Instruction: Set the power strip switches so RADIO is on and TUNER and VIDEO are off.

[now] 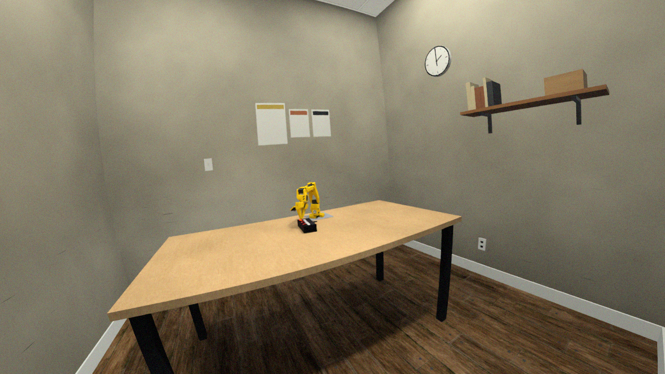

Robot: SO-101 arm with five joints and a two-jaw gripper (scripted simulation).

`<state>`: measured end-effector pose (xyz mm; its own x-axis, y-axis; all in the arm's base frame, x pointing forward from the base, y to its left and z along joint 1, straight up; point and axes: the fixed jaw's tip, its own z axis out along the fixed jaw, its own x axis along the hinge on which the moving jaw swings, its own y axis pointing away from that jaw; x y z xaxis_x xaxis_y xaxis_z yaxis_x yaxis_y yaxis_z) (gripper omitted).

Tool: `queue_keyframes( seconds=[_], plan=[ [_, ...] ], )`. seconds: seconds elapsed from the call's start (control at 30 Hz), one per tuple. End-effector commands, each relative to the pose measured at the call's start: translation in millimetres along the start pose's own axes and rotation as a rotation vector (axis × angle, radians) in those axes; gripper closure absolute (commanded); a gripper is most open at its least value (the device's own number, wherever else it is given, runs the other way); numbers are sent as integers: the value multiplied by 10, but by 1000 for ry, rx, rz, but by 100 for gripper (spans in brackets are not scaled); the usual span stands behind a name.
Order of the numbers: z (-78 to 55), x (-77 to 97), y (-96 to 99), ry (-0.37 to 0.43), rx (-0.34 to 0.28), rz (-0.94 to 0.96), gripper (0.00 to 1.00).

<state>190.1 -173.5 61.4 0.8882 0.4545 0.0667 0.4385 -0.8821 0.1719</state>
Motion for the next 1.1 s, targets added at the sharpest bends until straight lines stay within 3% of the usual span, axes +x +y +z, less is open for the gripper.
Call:
queue_keyframes(
  seconds=[0.0, 1.07],
  plan=[
    [17, 9, -13, -4, 14, -9, 100],
    [2, 73, -57, 0, 19, 93, 100]
  ],
)
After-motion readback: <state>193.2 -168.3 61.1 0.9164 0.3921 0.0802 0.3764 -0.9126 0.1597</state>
